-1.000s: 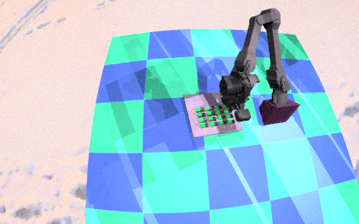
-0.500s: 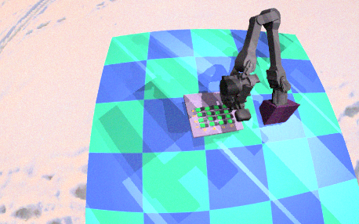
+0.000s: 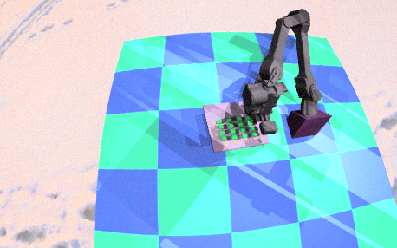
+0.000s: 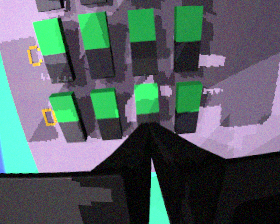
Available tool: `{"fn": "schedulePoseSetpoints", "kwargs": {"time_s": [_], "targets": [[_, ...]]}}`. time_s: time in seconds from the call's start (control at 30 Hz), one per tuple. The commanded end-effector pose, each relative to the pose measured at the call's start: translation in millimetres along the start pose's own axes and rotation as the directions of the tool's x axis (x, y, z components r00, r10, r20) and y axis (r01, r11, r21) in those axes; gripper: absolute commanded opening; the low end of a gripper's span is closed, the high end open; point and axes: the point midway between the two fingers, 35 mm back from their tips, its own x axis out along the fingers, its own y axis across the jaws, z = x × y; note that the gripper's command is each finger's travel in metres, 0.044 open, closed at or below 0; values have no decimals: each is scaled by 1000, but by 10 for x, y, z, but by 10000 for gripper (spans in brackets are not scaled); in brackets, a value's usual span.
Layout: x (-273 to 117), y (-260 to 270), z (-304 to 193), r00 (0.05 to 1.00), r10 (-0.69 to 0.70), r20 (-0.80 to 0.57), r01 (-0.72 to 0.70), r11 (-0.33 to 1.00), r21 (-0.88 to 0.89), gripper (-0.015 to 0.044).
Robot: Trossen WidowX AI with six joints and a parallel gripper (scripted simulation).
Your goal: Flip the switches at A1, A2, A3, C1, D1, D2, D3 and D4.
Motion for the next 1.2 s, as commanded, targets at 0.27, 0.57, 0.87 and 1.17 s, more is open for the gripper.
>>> {"fn": "schedulePoseSetpoints", "kwargs": {"time_s": [0.27, 0.57, 0.87, 1.17], "targets": [[22, -3, -10, 1000, -4, -1, 4, 1000, -6, 0], [34, -4, -10, 1000, -4, -1, 4, 1000, -6, 0], [46, -4, -11, 1000, -4, -1, 4, 1000, -6, 0], [58, -4, -11, 1000, -4, -1, 4, 1000, -6, 0]]}}
